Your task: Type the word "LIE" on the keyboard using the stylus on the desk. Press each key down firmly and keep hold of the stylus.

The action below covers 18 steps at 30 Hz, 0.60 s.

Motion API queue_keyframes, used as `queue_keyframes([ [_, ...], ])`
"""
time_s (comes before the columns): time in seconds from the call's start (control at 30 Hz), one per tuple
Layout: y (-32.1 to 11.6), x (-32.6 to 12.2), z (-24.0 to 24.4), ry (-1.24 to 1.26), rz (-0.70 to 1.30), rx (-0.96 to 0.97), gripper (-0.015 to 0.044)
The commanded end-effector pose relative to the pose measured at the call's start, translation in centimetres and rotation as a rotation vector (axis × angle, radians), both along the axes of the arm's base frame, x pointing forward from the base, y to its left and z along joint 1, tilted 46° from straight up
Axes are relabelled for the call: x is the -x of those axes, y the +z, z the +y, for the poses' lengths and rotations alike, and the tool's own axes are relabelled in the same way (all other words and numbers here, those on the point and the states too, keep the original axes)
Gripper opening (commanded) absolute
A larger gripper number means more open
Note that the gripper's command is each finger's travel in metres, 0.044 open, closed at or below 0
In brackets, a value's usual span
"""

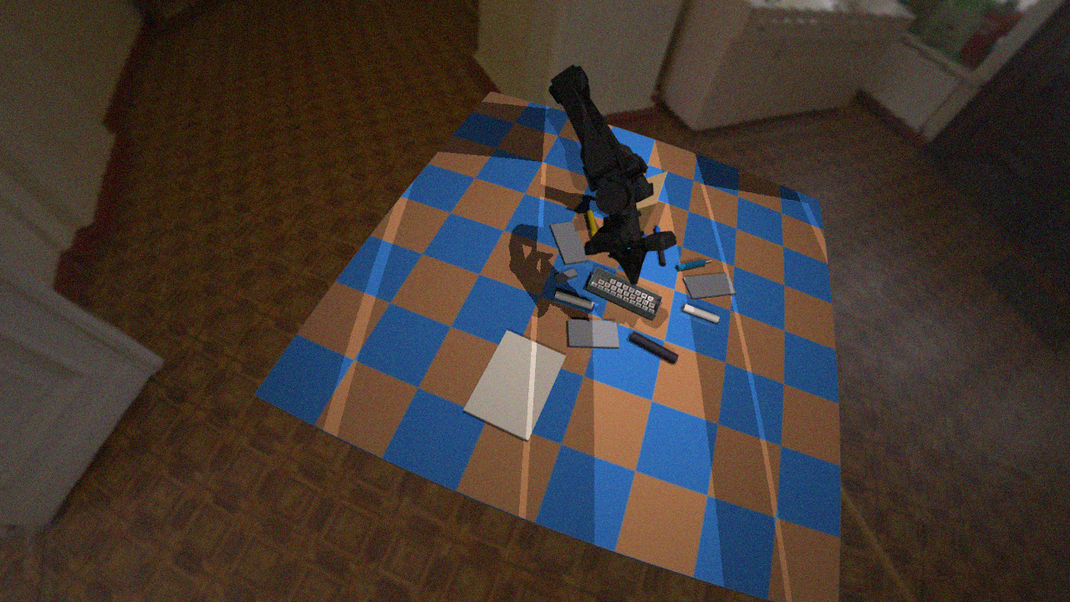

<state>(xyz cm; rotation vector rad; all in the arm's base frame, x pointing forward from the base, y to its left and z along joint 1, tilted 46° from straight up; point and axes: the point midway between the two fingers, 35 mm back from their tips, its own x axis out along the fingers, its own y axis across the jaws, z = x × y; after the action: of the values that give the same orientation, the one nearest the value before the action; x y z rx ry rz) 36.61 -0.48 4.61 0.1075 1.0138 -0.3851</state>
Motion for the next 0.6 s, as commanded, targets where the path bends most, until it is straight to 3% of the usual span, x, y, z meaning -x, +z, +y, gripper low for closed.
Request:
queue_keyframes([
  [0.0,-4.1,1.3,-0.3,-0.066,0.172,0.069,0.0],
  [0.37,-13.8,7.4,-1.4,-0.197,0.641,0.45,0.0],
  [0.57,-14.2,7.8,-1.5,-0.199,0.664,0.48,0.0],
])
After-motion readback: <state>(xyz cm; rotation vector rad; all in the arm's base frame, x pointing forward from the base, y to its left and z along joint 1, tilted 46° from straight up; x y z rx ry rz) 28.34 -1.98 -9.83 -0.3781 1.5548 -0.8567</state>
